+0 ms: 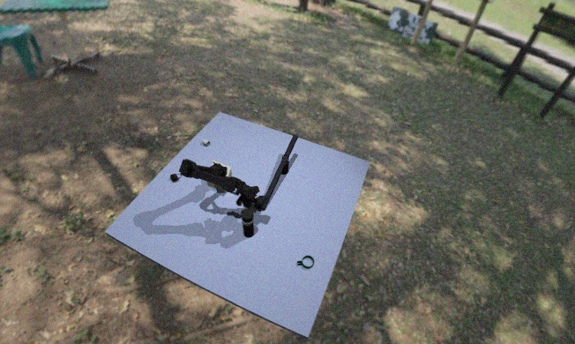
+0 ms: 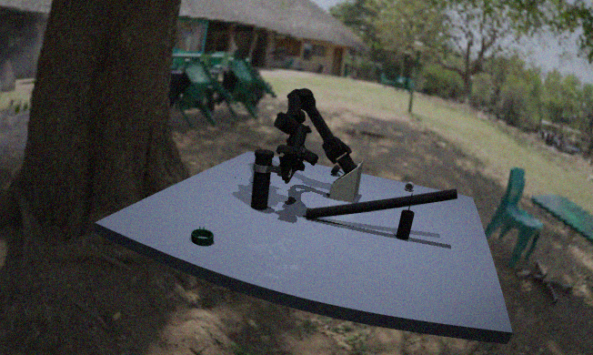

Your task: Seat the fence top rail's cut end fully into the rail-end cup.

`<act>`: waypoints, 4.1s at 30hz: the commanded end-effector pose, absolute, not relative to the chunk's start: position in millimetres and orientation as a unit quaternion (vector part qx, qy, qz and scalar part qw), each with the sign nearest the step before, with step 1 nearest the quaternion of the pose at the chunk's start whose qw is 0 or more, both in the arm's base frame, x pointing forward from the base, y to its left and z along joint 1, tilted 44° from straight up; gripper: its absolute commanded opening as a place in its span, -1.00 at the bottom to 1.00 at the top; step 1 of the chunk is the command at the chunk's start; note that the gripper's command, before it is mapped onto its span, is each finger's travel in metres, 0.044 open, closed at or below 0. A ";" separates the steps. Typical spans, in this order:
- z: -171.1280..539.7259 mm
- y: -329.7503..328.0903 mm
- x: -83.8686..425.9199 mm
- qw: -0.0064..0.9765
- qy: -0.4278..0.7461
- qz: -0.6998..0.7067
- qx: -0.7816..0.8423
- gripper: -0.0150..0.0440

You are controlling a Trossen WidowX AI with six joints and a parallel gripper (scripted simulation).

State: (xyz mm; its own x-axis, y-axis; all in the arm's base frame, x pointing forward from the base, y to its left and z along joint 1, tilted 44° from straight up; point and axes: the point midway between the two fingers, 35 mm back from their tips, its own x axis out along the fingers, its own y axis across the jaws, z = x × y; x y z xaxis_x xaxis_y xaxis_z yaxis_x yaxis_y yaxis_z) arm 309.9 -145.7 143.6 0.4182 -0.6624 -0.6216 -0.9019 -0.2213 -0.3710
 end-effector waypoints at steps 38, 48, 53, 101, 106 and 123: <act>137.2 -66.3 323.5 0.472 0.535 0.105 -0.692 1.00; 129.2 -1.1 327.8 0.672 0.547 -0.077 -0.494 1.00; 127.9 23.7 326.3 0.710 0.535 -0.127 -0.440 1.00; 26.9 34.6 331.1 0.362 0.691 0.196 -0.595 1.00; 15.7 31.1 329.9 0.306 0.690 0.258 -0.603 1.00; 10.2 26.2 329.6 0.306 0.690 0.258 -0.603 1.00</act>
